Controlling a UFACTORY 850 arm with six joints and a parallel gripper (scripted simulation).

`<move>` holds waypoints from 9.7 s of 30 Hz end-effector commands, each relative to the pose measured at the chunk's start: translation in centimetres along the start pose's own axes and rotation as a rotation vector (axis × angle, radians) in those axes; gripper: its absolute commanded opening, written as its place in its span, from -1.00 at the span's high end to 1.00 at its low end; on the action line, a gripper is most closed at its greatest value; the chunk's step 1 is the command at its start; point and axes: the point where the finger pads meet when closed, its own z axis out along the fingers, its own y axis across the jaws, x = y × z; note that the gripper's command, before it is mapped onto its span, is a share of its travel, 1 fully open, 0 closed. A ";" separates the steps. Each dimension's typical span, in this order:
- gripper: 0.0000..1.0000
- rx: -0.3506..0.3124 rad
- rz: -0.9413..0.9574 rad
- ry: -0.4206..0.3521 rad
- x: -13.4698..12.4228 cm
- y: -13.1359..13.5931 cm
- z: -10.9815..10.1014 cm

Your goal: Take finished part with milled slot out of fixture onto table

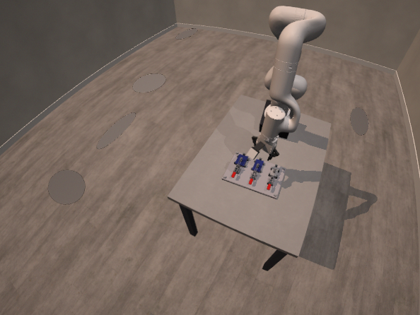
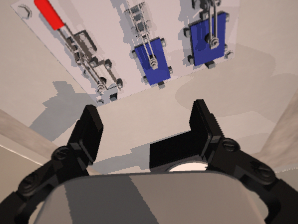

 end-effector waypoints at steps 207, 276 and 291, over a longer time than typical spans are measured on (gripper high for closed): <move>0.05 0.081 -0.302 0.045 -7.1 -7.2 -0.1; 0.05 0.081 -0.302 0.046 -7.1 -7.2 0.2; 0.05 0.081 -0.302 0.046 -7.1 -7.3 0.2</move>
